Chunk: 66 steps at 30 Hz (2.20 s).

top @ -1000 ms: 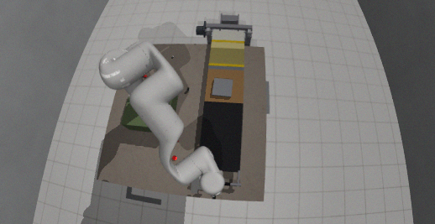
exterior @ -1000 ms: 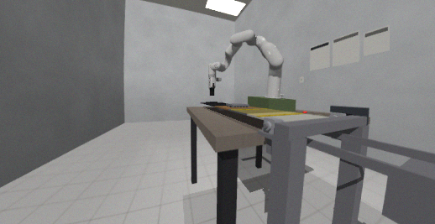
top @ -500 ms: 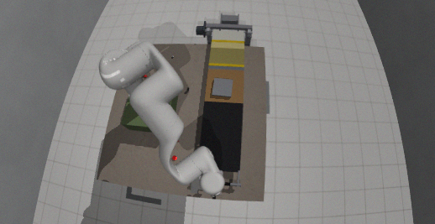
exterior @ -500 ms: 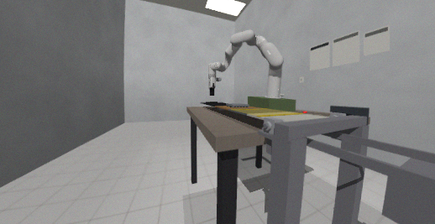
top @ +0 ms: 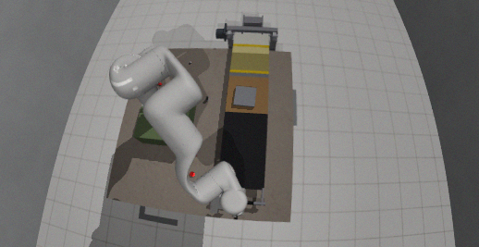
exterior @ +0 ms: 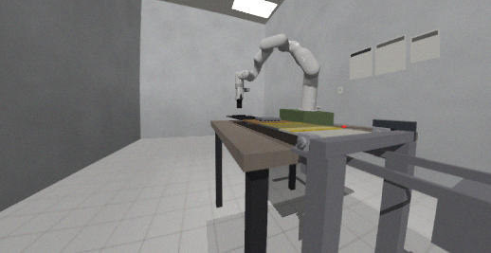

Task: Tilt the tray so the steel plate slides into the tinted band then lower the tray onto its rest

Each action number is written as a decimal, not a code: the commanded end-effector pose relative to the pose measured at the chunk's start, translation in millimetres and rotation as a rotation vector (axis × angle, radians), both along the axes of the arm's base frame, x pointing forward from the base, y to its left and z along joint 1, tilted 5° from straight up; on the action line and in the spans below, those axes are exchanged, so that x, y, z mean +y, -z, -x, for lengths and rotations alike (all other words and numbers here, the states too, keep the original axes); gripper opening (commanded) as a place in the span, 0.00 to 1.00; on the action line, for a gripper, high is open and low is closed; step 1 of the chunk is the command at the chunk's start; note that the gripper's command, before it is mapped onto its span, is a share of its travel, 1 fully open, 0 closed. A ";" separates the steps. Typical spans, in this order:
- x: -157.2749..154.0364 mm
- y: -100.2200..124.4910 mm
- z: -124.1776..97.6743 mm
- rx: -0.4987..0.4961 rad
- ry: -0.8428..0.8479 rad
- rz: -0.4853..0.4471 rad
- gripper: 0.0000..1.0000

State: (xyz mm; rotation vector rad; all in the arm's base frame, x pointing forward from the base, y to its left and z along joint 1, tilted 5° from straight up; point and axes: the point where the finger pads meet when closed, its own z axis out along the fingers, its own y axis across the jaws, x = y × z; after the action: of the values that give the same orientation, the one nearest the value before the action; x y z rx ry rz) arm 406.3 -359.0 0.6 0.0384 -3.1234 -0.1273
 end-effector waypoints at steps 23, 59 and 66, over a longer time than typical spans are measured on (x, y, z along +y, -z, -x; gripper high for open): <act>0.4 27.9 -1.8 -0.004 0.000 0.003 0.41; 1.4 48.2 -2.3 -0.004 0.000 0.003 0.41; 1.4 48.2 -2.3 -0.004 0.000 0.003 0.41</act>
State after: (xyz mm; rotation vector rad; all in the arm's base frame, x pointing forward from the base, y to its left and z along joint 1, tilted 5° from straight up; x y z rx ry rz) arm 407.5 -356.4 -49.2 0.0387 -3.1239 -0.1277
